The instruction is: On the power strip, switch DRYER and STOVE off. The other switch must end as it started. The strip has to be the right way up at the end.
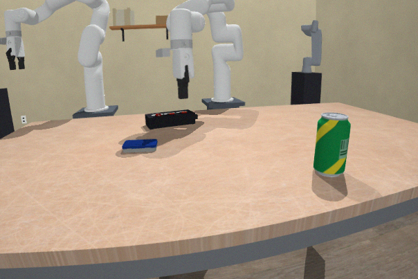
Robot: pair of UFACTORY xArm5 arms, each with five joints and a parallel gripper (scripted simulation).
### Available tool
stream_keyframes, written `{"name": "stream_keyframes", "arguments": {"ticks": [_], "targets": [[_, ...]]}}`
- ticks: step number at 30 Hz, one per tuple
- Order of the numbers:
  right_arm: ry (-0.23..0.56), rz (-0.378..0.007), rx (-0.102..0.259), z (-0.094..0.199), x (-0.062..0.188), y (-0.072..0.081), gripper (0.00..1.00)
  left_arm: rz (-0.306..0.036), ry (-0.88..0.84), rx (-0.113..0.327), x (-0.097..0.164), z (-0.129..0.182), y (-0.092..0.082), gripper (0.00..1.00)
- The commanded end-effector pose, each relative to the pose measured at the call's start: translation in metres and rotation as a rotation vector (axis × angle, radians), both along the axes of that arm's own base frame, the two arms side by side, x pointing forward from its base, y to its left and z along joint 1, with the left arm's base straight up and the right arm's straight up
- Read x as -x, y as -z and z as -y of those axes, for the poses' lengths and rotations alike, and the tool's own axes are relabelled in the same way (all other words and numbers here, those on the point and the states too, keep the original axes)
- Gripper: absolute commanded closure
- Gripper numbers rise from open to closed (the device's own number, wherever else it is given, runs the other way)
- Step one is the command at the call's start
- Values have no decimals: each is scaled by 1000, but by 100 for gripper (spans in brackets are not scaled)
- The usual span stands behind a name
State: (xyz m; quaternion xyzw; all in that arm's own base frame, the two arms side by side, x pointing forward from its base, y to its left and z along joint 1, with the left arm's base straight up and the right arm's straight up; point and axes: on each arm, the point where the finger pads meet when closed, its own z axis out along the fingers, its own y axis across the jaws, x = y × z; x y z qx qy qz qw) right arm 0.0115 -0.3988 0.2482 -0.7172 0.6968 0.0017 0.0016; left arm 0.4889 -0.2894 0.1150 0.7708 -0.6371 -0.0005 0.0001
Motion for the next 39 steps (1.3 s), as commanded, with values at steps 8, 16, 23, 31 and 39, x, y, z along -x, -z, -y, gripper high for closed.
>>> {"name": "stream_keyframes", "arguments": {"ticks": [8,16,23,31,39], "targets": [[0,0,5,1,0,-2,0,5,0,3,-1,1,0,100],[0,0,5,1,0,-2,0,5,0,3,-1,0,4,100],[0,0,5,1,0,-2,0,5,0,3,-1,0,12,100],[0,0,5,1,0,-2,0,5,0,3,-1,0,20,100],[0,0,5,1,0,-2,0,5,0,3,-2,-1,30,100]]}}
